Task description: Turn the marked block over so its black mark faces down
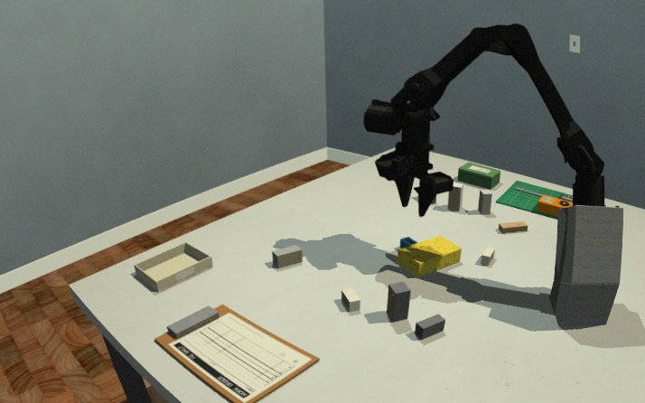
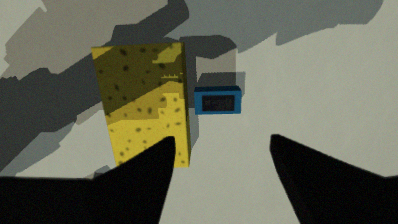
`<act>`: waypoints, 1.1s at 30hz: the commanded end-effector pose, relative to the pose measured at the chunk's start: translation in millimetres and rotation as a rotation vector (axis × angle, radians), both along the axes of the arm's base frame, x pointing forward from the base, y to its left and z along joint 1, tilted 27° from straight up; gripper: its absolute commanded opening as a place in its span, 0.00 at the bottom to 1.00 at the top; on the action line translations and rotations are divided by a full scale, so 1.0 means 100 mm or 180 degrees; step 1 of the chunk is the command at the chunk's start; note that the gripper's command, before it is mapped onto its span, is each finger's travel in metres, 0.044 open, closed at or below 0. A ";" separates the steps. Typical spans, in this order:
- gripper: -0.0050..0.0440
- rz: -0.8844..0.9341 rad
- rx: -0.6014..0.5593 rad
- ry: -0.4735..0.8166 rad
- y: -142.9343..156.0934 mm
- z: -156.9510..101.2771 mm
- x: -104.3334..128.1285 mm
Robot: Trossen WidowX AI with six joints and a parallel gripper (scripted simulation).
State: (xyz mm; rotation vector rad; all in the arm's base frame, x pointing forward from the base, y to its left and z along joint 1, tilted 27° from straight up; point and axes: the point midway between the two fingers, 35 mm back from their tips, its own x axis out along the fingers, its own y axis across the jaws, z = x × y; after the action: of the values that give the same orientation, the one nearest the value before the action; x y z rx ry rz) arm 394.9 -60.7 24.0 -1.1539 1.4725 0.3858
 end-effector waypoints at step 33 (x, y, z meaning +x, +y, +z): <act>0.66 0.0007 0.0004 -0.0019 -0.18 -0.35 0.09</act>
State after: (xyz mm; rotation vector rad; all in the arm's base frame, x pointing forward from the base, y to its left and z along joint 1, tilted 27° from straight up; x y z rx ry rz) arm 400.4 -73.4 -3.8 -1.1554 1.4712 0.3871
